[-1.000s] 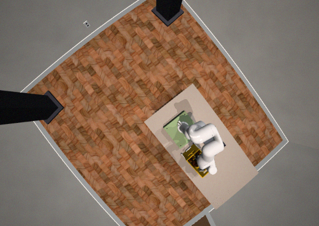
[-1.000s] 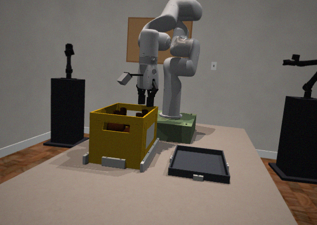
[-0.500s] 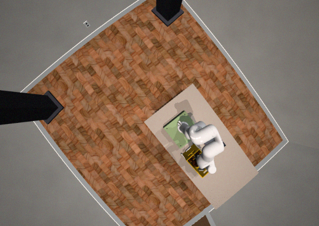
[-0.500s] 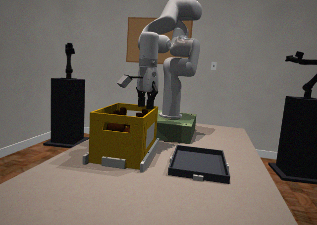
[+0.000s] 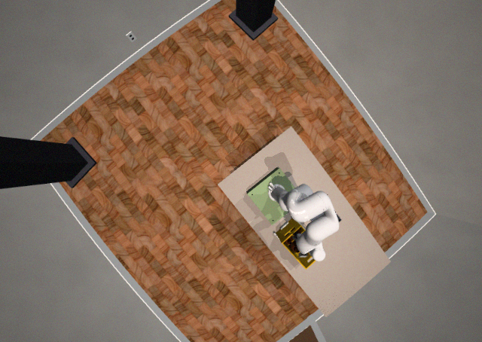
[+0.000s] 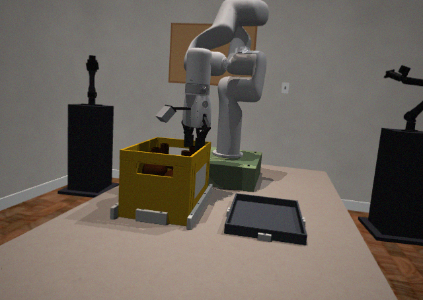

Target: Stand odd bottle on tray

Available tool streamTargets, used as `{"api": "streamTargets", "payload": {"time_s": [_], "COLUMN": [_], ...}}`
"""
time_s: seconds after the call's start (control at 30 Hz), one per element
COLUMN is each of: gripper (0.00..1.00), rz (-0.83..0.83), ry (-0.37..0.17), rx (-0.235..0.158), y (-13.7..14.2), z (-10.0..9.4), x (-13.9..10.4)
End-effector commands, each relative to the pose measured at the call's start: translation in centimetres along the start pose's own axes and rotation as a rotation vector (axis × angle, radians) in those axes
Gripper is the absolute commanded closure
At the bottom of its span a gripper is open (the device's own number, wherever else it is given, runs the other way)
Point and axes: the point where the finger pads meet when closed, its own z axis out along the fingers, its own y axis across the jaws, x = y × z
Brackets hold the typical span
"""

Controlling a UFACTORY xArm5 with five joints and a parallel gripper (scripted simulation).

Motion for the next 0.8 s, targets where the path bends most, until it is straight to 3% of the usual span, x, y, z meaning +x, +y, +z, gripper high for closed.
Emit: {"api": "streamTargets", "payload": {"time_s": [0.0,0.77], "gripper": [0.35,0.35], "rz": [0.0,0.0], "ry": [0.003,0.003], "rx": [0.002,0.002], "y": [-0.07,-0.07], "z": [0.38,1.32], "x": [0.12,0.12]}}
